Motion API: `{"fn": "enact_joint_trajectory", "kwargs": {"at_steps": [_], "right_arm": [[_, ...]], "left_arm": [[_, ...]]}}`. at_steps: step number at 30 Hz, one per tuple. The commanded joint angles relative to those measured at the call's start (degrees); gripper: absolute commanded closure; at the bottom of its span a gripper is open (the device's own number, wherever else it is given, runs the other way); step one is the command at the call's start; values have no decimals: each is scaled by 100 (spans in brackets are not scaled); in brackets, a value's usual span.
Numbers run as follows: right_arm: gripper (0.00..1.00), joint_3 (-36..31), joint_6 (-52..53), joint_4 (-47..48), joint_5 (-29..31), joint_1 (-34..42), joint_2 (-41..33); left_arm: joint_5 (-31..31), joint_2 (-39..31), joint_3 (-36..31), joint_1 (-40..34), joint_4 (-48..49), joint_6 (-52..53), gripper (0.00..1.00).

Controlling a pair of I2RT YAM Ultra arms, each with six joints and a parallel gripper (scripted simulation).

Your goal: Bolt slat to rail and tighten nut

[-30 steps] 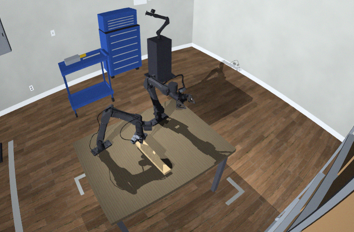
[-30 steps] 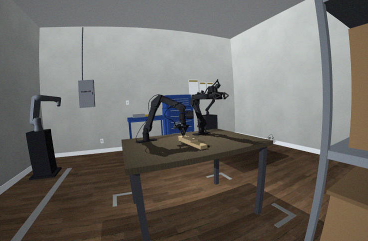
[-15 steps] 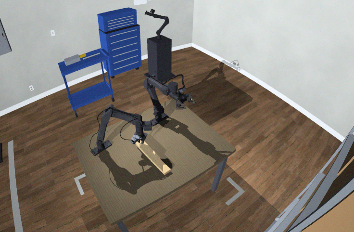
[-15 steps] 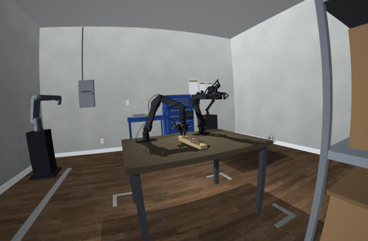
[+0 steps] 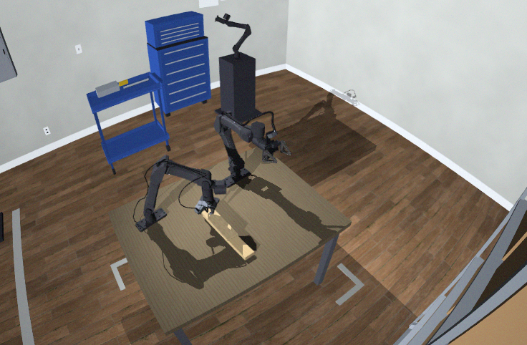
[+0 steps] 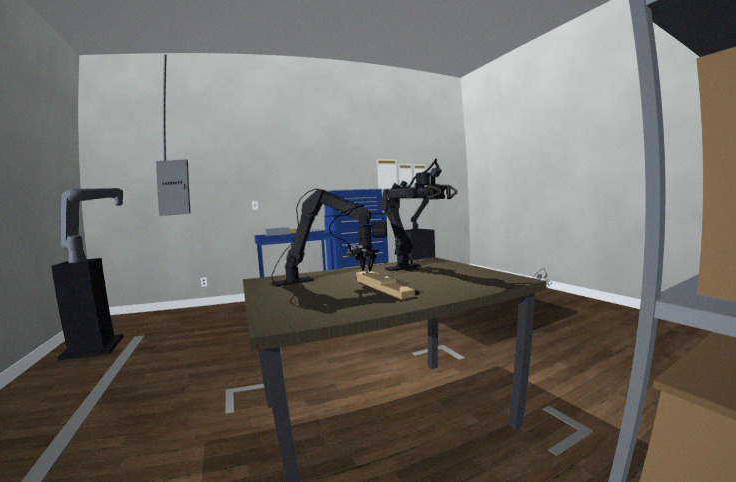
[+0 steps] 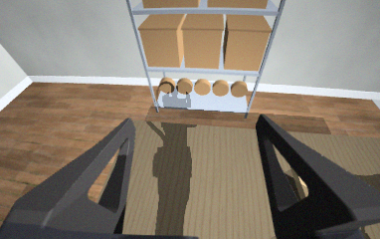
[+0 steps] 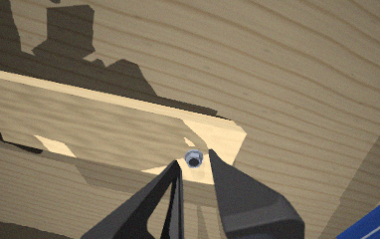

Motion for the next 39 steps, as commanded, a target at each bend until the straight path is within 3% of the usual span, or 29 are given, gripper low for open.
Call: {"fn": "enact_joint_trajectory", "kwargs": {"at_steps": [1, 39], "right_arm": [[66, 24, -1, 3, 0, -1, -39], [66, 24, -1, 3, 0, -1, -39]], "left_arm": [[3, 279, 327, -191, -317, -178, 0], [61, 2895, 2885, -1679, -3198, -1579, 0]]}}
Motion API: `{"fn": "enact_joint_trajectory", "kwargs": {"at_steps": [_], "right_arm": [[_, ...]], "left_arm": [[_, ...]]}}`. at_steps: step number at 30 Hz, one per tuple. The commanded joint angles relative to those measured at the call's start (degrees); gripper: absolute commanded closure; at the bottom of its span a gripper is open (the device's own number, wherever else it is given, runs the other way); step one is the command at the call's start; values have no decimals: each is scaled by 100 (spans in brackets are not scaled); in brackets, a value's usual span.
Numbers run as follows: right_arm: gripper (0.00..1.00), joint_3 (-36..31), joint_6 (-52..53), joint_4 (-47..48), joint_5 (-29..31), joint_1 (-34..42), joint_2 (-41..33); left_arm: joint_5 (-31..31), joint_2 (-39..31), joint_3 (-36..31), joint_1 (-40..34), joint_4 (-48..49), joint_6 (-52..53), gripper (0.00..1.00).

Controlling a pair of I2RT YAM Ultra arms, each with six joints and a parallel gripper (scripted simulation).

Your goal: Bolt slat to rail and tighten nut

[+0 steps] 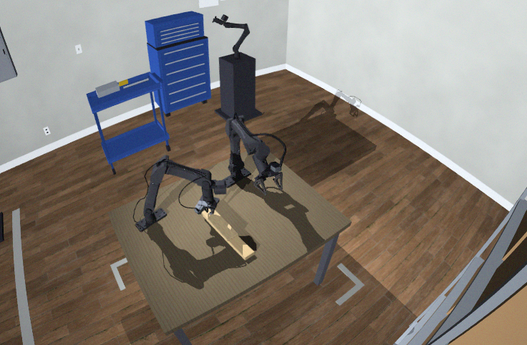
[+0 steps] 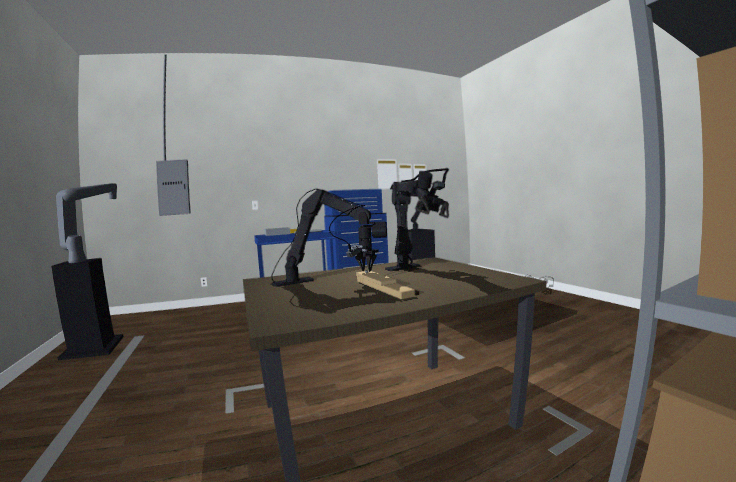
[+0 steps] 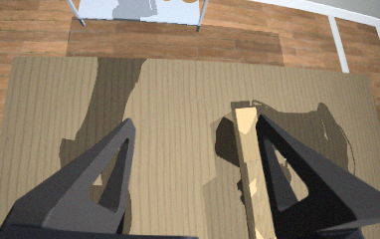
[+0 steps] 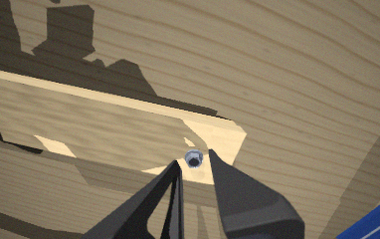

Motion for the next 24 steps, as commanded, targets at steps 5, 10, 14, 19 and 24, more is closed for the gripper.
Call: {"fn": "enact_joint_trajectory", "kwargs": {"at_steps": [5, 10, 14, 19, 24], "right_arm": [[66, 24, -1, 3, 0, -1, -39], [66, 24, -1, 3, 0, -1, -39], [66, 24, -1, 3, 0, -1, -39], [66, 24, -1, 3, 0, -1, -39], [66, 24, -1, 3, 0, -1, -39]], "left_arm": [[54, 530, 656, -356, -808, -412, 0], [47, 772, 900, -483, -1075, -536, 0], [54, 1060, 1177, -653, -1399, -693, 0], [61, 1429, 1536, -867, -1807, -893, 0], [64, 1727, 1826, -1037, -2136, -1054, 0]]}}
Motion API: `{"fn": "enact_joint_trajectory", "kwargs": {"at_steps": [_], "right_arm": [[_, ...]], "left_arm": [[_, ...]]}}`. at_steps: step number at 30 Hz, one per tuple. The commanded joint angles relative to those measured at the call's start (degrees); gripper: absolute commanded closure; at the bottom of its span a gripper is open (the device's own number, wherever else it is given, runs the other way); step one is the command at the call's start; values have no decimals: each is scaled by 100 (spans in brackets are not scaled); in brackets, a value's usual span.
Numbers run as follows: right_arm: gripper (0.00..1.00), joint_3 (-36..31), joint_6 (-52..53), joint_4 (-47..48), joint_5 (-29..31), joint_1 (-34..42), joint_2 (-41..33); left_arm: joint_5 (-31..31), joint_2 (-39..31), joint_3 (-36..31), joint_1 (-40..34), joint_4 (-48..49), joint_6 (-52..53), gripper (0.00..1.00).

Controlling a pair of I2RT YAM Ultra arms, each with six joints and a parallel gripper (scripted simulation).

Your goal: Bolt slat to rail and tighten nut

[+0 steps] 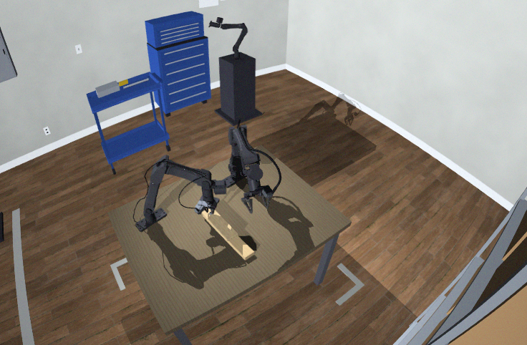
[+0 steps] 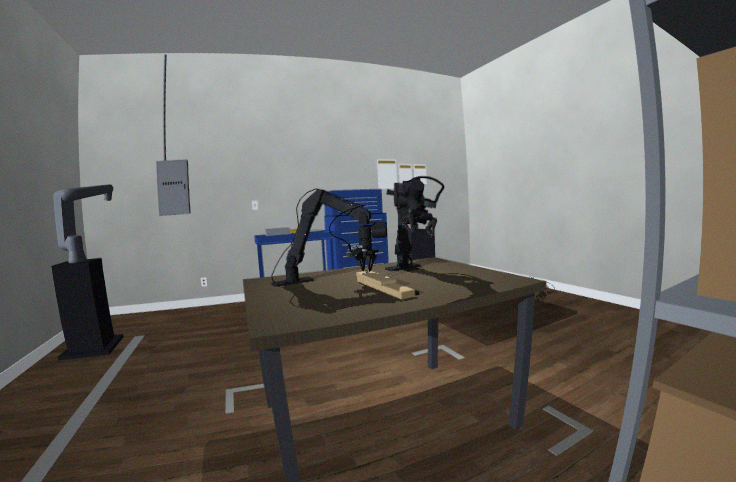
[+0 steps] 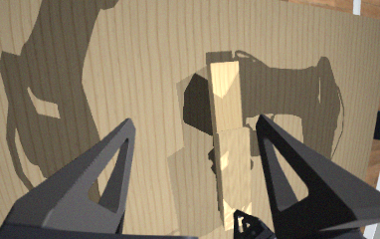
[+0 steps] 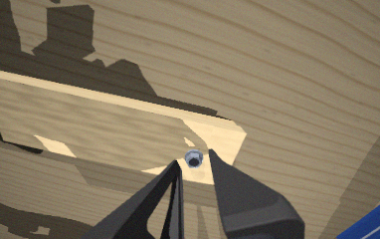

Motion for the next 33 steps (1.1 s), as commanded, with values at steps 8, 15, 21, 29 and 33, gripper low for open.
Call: {"fn": "enact_joint_trajectory", "kwargs": {"at_steps": [8, 15, 21, 29, 33], "right_arm": [[66, 24, -1, 3, 0, -1, -39], [66, 24, -1, 3, 0, -1, -39], [66, 24, -1, 3, 0, -1, -39], [66, 24, -1, 3, 0, -1, -39], [66, 24, -1, 3, 0, -1, -39]], "left_arm": [[40, 585, 760, -390, -937, -460, 0], [52, 1104, 1262, -691, -1511, -743, 0], [40, 1421, 1574, -863, -1860, -908, 0], [52, 2008, 2135, -1209, -2514, -1232, 0], [59, 2309, 2422, -1385, -2845, -1398, 0]]}}
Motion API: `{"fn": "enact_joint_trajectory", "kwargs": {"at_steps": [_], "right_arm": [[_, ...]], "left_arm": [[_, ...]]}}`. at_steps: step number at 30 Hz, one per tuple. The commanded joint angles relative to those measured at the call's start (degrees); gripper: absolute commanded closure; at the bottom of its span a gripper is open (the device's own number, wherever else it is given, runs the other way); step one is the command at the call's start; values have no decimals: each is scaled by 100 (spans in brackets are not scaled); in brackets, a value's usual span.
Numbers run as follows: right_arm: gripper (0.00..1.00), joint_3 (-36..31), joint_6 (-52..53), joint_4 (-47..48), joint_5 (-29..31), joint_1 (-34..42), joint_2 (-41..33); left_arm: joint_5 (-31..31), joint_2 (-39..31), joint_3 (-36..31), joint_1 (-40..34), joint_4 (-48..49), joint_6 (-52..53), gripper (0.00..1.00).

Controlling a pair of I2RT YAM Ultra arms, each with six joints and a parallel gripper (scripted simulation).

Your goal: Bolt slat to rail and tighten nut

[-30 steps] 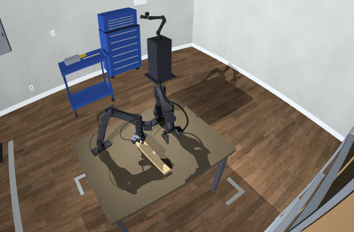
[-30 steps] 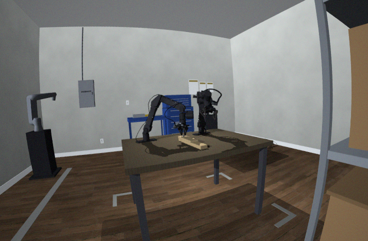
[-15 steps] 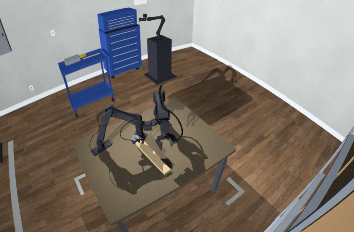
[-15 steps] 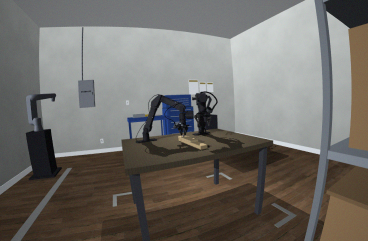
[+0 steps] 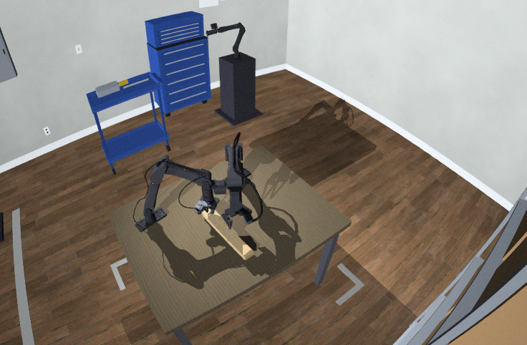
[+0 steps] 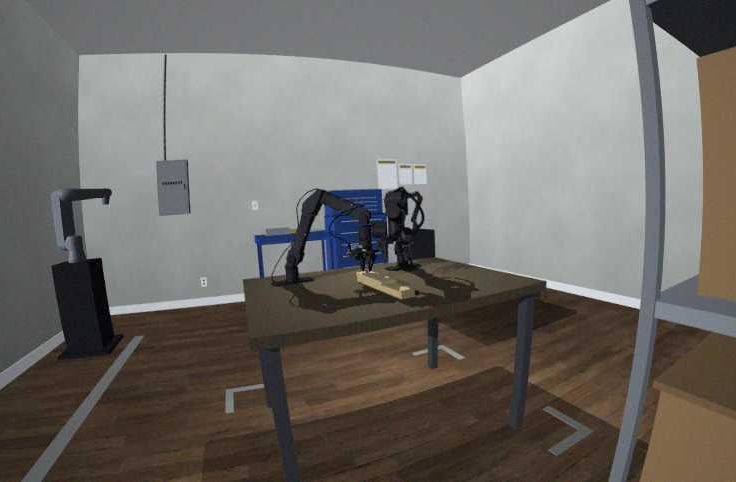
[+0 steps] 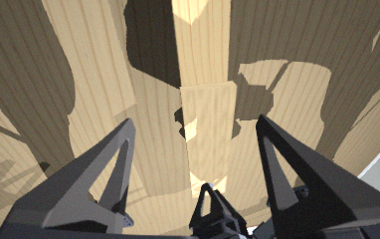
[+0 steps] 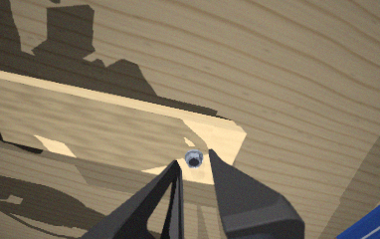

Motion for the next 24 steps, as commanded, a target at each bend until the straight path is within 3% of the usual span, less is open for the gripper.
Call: {"fn": "enact_joint_trajectory", "kwargs": {"at_steps": [1, 16, 24], "right_arm": [[66, 24, -1, 3, 0, -1, -39], [66, 24, -1, 3, 0, -1, -39], [66, 24, -1, 3, 0, -1, -39]], "left_arm": [[41, 112, 287, -133, -421, -219, 0], [49, 1141, 1275, -724, -1563, -777, 0], [23, 1179, 1418, -697, -1675, -789, 0]]}}
